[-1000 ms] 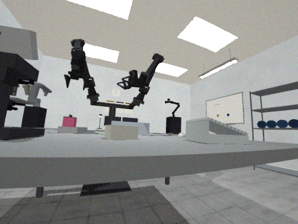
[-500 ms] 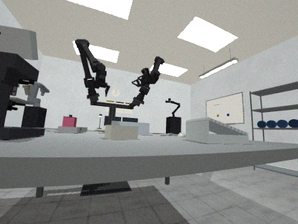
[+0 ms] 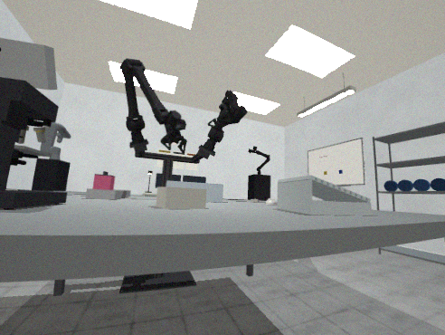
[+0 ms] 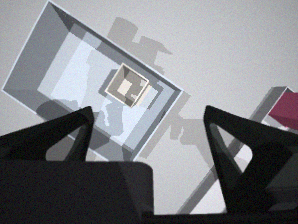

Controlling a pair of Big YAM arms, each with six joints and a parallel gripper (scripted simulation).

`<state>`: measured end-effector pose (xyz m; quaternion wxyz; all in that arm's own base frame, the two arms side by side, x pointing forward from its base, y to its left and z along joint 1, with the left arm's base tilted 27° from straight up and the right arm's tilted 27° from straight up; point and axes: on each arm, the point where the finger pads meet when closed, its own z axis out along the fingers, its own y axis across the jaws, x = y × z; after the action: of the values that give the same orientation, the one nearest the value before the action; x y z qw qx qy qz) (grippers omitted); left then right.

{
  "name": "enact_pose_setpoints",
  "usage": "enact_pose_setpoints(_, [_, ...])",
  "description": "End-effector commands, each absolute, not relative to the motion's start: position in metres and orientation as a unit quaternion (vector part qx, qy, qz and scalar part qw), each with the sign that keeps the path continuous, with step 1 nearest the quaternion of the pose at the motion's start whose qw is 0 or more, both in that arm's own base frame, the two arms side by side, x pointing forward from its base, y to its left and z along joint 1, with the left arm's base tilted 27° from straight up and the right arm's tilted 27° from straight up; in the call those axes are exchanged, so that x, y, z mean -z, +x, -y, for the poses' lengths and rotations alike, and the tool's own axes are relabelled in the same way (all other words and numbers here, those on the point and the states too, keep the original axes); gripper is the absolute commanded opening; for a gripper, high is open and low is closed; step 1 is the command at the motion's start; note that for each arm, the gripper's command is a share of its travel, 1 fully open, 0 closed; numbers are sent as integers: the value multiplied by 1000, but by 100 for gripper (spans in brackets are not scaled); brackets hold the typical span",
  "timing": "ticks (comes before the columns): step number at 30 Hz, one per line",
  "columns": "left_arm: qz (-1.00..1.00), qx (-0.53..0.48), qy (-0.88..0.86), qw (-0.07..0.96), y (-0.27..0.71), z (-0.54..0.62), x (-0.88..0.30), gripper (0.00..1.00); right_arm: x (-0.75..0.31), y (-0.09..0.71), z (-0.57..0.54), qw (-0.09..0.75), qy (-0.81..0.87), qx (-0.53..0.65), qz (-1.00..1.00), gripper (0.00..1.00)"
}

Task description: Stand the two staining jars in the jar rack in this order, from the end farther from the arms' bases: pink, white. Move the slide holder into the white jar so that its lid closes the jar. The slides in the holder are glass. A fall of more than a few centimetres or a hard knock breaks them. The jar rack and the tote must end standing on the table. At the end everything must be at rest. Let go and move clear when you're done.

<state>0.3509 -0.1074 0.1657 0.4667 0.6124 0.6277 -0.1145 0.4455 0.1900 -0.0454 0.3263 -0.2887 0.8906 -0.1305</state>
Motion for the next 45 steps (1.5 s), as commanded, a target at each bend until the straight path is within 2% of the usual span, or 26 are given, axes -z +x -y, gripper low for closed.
enact_pose_setpoints(1, [-629,104,626,449,306,82,-180,100,56,456,-240,379,-307,114,-865,100])
enact_pose_setpoints(5, [-638,105,623,441,280,75,-182,100,79,463,-246,360,-250,98,-893,100])
enact_pose_setpoints(6, [-639,105,622,439,274,74,-183,100,88,467,-241,346,-224,97,-906,89])
enact_pose_setpoints(7, [-640,105,622,438,269,72,-185,100,97,470,-239,332,-201,97,-916,86])
enact_pose_setpoints(16, [-664,118,615,409,277,78,-150,100,151,490,-211,247,-55,118,-960,86])
enact_pose_setpoints(25, [-695,71,618,360,308,89,-82,100,195,502,-189,174,51,159,-970,86])
enact_pose_setpoints(45, [-697,32,628,345,323,88,-63,100,218,518,-178,163,42,168,-971,86])
